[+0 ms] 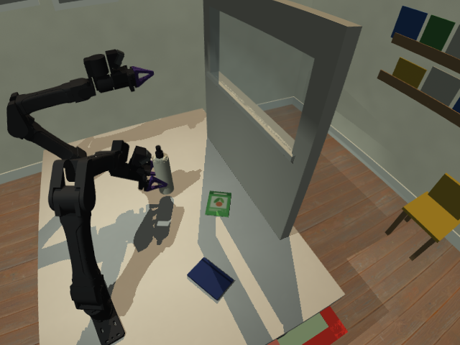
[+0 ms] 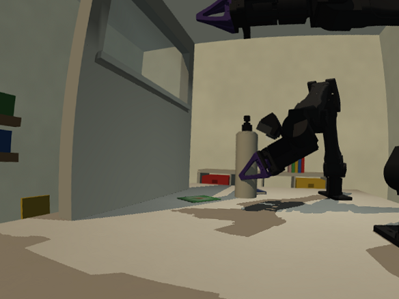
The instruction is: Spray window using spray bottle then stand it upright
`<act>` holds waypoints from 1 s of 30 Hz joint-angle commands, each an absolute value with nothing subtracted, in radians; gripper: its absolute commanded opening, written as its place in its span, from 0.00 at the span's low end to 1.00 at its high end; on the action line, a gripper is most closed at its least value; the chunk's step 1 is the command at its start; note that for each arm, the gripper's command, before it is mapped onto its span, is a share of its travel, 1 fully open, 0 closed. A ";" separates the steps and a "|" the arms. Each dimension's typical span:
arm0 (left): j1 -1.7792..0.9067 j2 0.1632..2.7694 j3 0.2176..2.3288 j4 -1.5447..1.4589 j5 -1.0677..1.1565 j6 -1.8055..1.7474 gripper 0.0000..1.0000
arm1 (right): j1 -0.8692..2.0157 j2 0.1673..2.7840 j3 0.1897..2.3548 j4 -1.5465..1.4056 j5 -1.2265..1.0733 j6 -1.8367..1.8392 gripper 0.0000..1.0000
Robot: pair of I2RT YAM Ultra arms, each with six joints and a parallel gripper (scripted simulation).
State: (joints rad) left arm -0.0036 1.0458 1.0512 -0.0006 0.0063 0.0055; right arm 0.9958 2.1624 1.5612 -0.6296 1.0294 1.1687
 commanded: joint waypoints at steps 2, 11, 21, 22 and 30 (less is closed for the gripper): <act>0.008 1.035 1.060 -0.018 0.015 0.011 0.00 | 1.007 2.186 1.592 -0.656 1.068 1.192 0.00; 0.008 1.035 1.060 -0.018 0.015 0.011 0.00 | 1.003 2.178 1.537 -0.594 1.070 1.199 0.00; 0.008 1.035 1.060 -0.018 0.015 0.011 0.00 | 1.006 2.219 1.510 -0.547 1.072 1.183 0.00; 0.008 1.035 1.060 -0.018 0.015 0.011 0.00 | 1.007 2.209 1.508 -0.543 1.072 1.183 0.00; 0.008 1.035 1.060 -0.018 0.015 0.011 0.00 | 1.002 2.223 1.486 -0.498 1.074 1.179 0.00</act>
